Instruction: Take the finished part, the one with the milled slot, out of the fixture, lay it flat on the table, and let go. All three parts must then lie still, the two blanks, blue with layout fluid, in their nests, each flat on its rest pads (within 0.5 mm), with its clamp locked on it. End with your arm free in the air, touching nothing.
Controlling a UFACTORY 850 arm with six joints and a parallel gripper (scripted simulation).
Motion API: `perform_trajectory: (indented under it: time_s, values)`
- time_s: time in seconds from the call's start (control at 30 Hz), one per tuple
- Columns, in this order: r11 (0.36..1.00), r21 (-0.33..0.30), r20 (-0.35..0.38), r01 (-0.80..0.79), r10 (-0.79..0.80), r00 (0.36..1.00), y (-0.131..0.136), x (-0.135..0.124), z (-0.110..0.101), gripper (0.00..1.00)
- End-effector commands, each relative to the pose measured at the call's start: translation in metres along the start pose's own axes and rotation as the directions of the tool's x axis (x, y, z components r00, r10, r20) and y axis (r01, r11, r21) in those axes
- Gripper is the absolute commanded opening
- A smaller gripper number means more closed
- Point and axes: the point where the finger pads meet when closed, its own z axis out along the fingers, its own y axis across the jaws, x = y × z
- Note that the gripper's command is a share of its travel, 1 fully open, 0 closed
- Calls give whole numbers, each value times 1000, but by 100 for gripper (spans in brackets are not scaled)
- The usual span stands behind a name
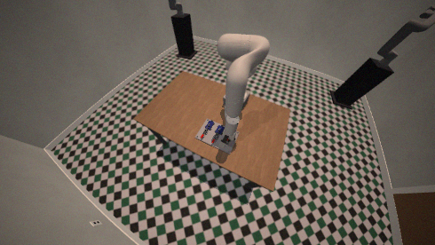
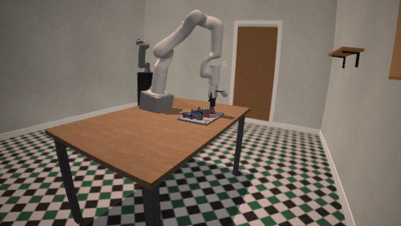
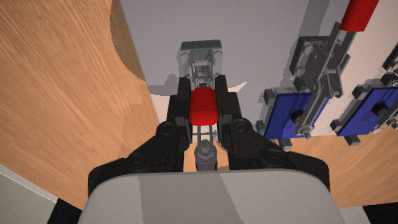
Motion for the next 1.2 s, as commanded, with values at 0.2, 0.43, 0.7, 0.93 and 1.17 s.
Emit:
perform_trajectory:
  time_s: [0.2, 0.43, 0.7, 0.93, 1.17]
  values:
    - [1000, 0, -2, 0, 0, 1000, 0, 1, -1, 0]
    - [1000, 0, -1, 0, 0, 1000, 0, 1, -1, 0]
    - [1000, 0, -1, 0, 0, 1000, 0, 1, -1, 47]
    - [1000, 0, -1, 0, 0, 1000, 0, 1, 0, 47]
    - [1000, 0, -1, 0, 0, 1000, 0, 1, 0, 47]
